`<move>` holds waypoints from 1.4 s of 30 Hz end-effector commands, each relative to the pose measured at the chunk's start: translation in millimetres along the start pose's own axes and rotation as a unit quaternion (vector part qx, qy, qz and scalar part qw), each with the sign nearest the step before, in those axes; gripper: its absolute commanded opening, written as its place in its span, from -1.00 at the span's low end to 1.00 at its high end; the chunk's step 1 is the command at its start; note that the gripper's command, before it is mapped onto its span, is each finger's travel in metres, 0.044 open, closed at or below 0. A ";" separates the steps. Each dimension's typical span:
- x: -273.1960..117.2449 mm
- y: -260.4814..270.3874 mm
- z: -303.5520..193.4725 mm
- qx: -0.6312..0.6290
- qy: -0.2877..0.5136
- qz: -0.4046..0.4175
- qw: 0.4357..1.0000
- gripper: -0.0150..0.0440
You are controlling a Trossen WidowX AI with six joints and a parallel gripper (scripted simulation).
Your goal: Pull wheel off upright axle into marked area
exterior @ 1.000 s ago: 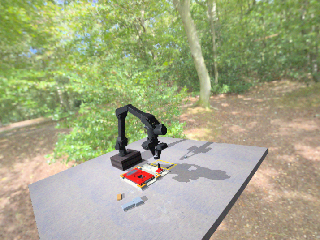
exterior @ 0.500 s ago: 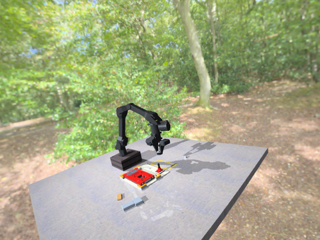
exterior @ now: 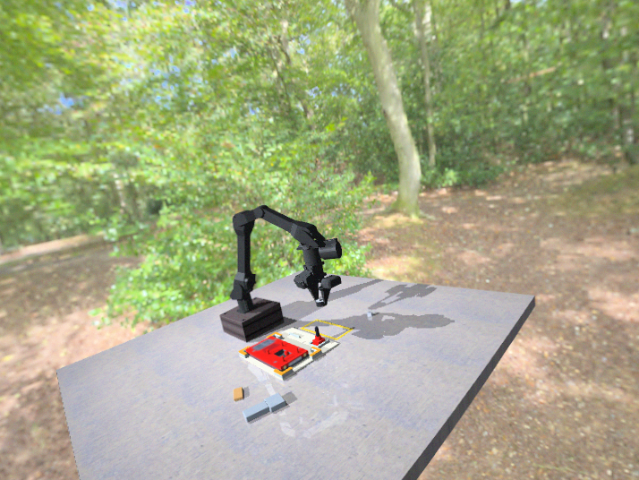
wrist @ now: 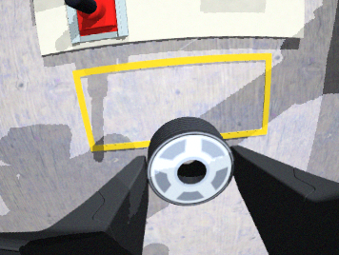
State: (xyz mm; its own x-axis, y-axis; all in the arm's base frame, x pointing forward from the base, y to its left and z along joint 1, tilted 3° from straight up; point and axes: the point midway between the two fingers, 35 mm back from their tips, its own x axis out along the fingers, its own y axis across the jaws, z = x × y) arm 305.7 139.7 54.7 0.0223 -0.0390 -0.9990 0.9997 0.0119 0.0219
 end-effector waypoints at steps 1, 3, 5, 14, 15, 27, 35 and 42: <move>11.8 -2.1 -0.6 0.001 0.000 -0.003 1.000 -0.49; 13.8 -2.0 -0.7 0.001 0.000 -0.003 1.000 -0.49; 19.7 -1.4 -1.0 0.001 0.000 -0.003 1.000 -0.49; 79.6 -1.1 -1.2 0.001 0.000 -0.003 1.000 -0.49; 86.8 -1.9 -0.9 0.001 0.000 -0.003 1.000 -0.49; 93.4 -4.8 0.4 0.002 -0.004 -0.009 1.000 0.13; 66.6 -3.1 -0.3 0.002 -0.002 -0.006 1.000 0.53; 33.4 -4.0 0.2 0.001 0.000 -0.003 1.000 0.53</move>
State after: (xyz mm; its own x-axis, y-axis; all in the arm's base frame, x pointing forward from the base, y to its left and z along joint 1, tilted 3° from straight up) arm 303.7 137.8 13.7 0.0185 -0.0407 -0.9990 0.9998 0.0117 0.0181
